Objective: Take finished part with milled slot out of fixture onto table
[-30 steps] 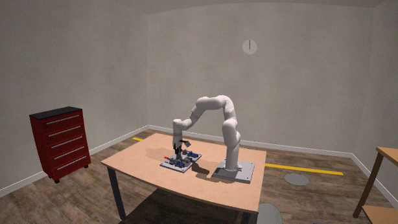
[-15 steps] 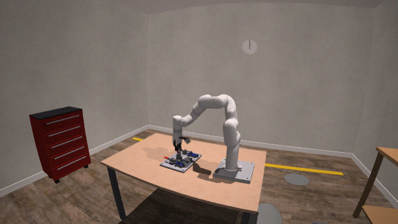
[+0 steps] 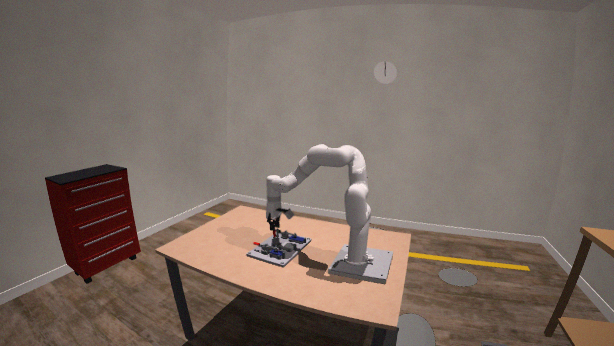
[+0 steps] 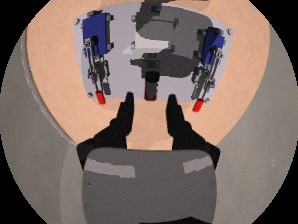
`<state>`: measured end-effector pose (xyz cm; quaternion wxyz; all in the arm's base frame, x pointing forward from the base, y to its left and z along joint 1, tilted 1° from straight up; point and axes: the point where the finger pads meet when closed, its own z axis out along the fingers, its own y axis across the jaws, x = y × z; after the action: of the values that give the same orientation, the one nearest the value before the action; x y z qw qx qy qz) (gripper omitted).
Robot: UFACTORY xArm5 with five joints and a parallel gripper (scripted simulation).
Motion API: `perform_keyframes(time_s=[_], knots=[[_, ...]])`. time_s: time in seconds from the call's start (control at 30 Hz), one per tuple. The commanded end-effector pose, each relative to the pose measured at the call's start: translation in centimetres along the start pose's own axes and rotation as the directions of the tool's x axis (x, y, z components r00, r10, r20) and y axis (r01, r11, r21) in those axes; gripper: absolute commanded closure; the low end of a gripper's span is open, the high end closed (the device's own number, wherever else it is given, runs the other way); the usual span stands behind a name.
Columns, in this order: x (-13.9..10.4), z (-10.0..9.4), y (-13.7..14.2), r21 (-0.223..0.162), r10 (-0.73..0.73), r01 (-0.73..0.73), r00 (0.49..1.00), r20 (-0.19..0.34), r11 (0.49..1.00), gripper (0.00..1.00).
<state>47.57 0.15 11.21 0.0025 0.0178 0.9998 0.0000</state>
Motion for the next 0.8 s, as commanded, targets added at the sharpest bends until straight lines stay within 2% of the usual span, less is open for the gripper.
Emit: perform_keyframes(time_s=[0.0,0.17,0.2,0.77], knots=[[-0.14,-0.19,0.01,0.000,0.000,0.000,1.000,0.004,1.000,0.53],[-0.13,-0.19,0.01,0.000,0.000,0.000,1.000,0.004,1.000,0.53],[-0.13,-0.19,0.01,0.000,0.000,0.000,1.000,0.004,1.000,0.00],[-0.14,0.47,0.01,0.000,0.000,0.000,1.000,0.004,1.000,0.00]])
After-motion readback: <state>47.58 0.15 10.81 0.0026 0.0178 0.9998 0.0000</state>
